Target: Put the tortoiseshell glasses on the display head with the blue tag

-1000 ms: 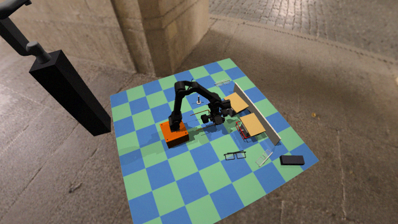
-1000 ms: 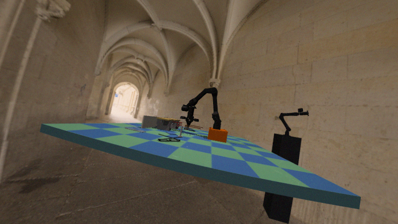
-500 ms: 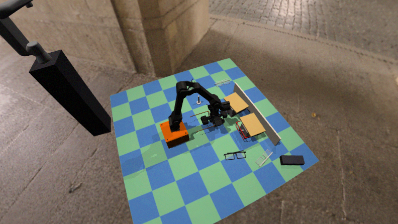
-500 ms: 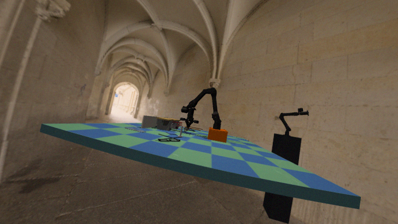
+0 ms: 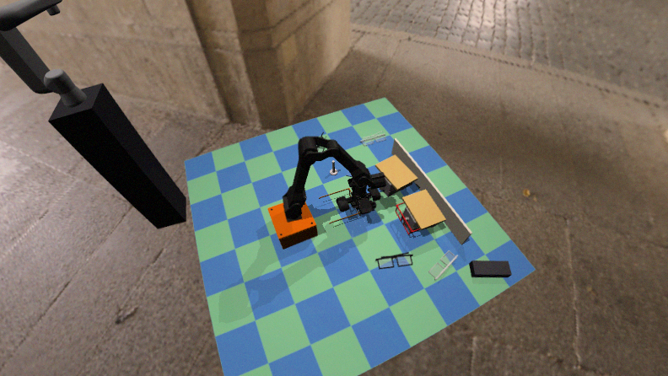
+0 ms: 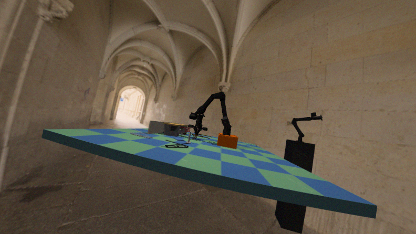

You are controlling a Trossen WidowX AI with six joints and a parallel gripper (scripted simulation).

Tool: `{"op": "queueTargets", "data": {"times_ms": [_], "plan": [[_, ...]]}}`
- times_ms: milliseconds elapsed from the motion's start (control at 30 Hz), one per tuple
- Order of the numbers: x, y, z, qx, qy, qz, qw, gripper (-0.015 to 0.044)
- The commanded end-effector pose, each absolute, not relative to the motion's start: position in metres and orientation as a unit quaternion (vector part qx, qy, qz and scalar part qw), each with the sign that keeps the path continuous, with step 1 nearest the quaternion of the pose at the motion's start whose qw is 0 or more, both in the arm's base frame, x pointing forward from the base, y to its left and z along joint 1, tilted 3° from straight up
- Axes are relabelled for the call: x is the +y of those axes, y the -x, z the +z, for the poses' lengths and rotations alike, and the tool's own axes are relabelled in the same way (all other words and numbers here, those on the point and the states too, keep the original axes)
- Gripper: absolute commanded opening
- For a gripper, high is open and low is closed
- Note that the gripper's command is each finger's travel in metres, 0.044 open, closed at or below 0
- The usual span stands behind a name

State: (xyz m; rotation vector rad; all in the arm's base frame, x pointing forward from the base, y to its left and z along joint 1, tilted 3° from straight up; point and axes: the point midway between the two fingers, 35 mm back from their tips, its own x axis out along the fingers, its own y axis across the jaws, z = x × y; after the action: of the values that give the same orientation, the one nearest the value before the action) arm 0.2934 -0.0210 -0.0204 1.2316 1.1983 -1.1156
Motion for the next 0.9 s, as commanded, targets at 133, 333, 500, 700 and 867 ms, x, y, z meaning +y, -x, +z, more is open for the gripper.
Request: {"op": "queueTargets", "data": {"times_ms": [133,333,500,700,867], "plan": [[-0.0208,-0.2927,-0.0242,0.5,-0.513,-0.466,0.519,0.0026],[-0.0208,-0.2927,-0.0242,0.5,-0.513,-0.466,0.519,0.0107],[-0.0208,-0.2918,-0.0237,0.5,-0.513,-0.466,0.519,0.0107],[-0.0208,-0.2888,-0.0219,0.501,-0.513,-0.466,0.518,0.0107],[-0.0208,-0.286,-0.0203,0.501,-0.514,-0.466,0.518,0.0107]]}}
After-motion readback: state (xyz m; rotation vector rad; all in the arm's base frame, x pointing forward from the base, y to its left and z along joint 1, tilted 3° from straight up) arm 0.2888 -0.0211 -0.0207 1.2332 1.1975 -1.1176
